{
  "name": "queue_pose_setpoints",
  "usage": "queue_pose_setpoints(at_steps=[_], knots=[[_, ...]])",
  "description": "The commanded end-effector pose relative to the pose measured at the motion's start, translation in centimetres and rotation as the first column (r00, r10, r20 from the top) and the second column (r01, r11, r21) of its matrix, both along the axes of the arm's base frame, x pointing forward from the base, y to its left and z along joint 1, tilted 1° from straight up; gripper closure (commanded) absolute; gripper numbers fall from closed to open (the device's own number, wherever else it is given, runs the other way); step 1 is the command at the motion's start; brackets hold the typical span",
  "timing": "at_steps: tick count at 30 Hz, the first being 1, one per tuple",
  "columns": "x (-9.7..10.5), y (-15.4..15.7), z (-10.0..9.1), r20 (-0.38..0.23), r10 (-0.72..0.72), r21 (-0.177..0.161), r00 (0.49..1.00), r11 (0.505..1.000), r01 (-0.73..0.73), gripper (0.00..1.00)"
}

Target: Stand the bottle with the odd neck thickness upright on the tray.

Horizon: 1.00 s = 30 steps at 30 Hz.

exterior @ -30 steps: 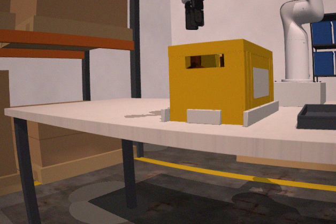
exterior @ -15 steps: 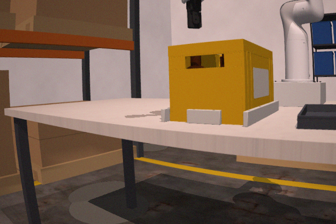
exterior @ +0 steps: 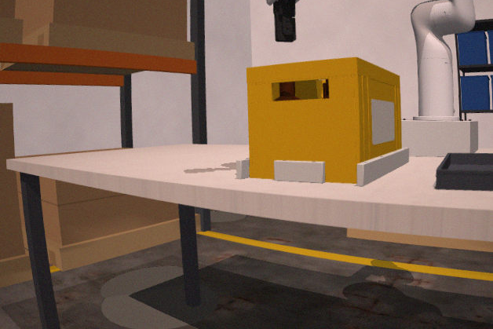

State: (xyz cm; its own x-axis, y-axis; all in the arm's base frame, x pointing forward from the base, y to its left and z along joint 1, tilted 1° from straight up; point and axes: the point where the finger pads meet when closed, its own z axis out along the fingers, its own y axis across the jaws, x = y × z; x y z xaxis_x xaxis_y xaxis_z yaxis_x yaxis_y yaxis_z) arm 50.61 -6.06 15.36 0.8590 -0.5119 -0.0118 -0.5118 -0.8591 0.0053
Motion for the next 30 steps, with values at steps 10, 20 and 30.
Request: queue_pose_setpoints(at_steps=[10, 20, 30], knots=[[-1.8, 8.1, 0.4, 0.007, 0.000, -0.002, 1.000, 1.000, 0.000, 1.00], [-1.9, 8.6, 0.4, 0.007, 0.000, -0.002, 1.000, 1.000, 0.000, 0.35], [-1.9, 8.6, 0.4, 0.007, 0.000, -0.002, 1.000, 1.000, 0.000, 0.35]])
